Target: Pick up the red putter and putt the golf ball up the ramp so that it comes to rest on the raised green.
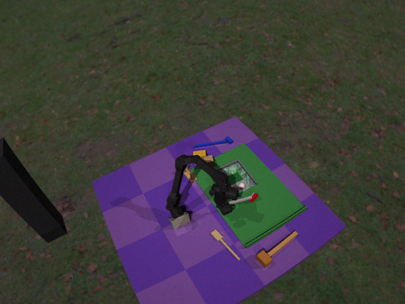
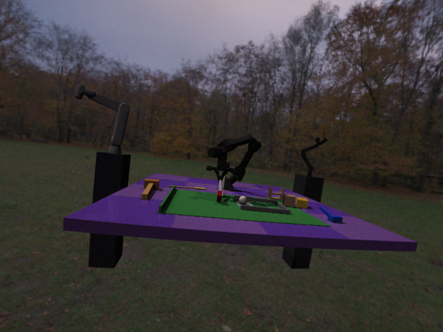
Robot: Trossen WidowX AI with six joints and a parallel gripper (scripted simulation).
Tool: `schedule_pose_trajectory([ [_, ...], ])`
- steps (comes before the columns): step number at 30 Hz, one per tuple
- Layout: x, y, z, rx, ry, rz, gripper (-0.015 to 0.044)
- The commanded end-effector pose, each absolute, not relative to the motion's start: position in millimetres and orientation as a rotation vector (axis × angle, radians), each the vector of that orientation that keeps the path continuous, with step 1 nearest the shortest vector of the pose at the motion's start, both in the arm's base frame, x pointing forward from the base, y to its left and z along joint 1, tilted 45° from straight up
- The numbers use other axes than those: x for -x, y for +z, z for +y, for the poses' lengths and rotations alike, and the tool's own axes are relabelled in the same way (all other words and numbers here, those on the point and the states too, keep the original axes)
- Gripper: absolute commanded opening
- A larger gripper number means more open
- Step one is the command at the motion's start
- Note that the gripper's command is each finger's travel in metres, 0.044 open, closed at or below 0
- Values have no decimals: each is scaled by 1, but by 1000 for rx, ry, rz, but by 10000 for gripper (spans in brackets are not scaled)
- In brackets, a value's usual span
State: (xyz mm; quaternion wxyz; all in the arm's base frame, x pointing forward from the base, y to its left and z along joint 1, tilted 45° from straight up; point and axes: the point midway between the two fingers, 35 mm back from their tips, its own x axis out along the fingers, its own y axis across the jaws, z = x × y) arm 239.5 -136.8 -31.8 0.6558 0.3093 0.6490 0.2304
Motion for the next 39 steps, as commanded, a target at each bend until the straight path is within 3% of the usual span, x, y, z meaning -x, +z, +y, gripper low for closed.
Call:
schedule_pose_trajectory([
  [1, -240, -18, -146, -691, 511, 1461, 0],
  [10, -236, 14, -176, -691, 511, 1462, 0],
  [39, -236, 7, -170, -703, 517, 1473, 0],
])
